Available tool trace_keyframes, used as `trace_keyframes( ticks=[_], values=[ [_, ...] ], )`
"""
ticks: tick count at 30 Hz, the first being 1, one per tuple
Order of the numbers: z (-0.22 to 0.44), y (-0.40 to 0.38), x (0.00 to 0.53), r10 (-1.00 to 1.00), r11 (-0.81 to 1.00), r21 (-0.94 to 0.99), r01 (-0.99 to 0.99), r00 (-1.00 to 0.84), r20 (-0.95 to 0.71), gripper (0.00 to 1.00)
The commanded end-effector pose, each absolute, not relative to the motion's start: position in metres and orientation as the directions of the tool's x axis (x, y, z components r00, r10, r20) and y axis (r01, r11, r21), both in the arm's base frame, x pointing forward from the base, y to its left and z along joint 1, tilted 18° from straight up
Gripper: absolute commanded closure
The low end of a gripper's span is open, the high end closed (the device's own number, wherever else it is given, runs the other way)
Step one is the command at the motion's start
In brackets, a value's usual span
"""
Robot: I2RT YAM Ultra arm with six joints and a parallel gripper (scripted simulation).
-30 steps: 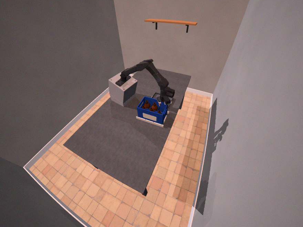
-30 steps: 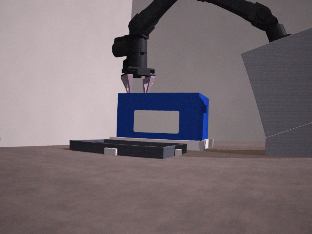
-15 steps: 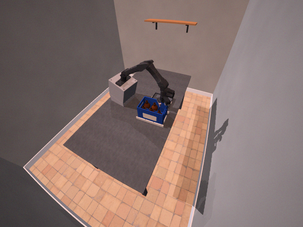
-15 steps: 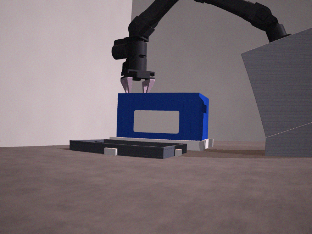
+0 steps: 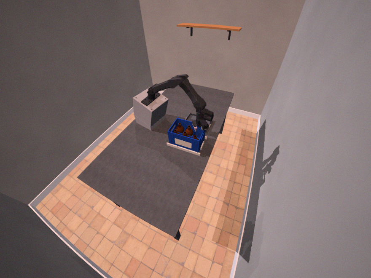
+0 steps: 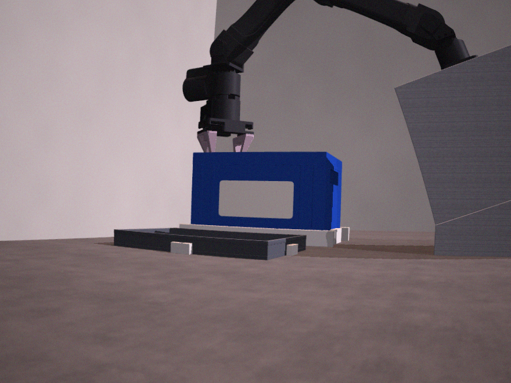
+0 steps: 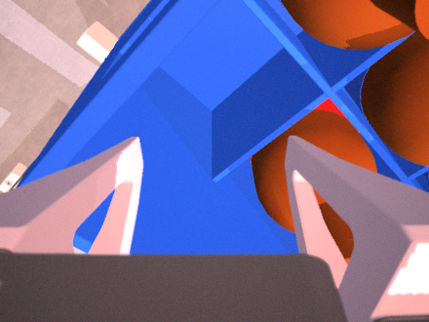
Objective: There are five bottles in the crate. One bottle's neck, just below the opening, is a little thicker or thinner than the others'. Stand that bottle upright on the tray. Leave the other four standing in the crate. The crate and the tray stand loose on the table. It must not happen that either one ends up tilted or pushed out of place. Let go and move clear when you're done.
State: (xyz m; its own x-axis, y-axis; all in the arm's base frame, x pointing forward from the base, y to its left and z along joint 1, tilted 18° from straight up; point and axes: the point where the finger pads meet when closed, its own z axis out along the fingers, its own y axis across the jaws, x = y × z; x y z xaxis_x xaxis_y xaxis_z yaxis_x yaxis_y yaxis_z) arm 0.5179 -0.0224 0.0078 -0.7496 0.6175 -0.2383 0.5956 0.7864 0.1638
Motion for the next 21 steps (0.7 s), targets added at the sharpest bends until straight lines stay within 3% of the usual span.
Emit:
trace_keyframes(
  ticks=[1, 21],
  values=[
    [0.0262, -0.026, 0.5326, 0.616, 0.787, 0.193, 0.585, -0.731, -0.293, 0.39],
    [0.0227, -0.026, 0.5322, 0.616, 0.787, 0.19, 0.586, -0.733, -0.289, 0.39]
  ],
)
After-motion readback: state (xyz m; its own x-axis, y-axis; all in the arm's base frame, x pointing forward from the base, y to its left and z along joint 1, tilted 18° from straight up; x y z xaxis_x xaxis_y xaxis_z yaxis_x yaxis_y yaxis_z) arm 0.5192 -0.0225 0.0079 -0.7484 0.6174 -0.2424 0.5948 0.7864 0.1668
